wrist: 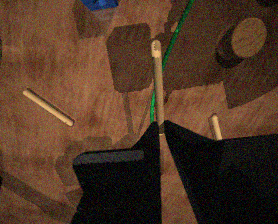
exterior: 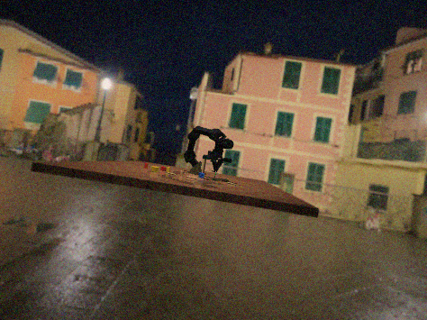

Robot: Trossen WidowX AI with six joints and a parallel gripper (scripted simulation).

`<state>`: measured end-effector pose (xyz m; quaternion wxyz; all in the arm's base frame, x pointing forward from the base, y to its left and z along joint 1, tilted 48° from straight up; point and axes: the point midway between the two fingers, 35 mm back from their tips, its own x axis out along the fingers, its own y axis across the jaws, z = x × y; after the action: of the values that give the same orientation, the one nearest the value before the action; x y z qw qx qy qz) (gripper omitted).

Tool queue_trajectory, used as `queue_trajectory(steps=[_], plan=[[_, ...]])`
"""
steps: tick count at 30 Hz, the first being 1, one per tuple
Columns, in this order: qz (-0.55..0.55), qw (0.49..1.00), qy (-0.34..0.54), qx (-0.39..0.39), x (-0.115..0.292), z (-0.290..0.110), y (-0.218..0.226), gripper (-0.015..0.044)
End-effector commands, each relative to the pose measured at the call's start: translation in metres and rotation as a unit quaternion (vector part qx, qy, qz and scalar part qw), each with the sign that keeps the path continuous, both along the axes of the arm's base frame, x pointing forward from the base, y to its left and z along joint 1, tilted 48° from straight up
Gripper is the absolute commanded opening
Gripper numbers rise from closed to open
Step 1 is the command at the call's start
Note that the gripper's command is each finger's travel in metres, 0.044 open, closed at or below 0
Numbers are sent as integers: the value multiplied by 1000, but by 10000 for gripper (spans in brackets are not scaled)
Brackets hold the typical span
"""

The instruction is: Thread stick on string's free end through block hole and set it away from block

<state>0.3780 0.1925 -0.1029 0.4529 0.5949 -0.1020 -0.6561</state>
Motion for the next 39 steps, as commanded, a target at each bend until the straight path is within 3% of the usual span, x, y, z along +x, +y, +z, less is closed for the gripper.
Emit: queue_trajectory(steps=[1, 39], plan=[[1, 1000, -2, 0, 2, 1, -3, 0], [0, 1000, 0, -3, 7, 5, -51, 0]])
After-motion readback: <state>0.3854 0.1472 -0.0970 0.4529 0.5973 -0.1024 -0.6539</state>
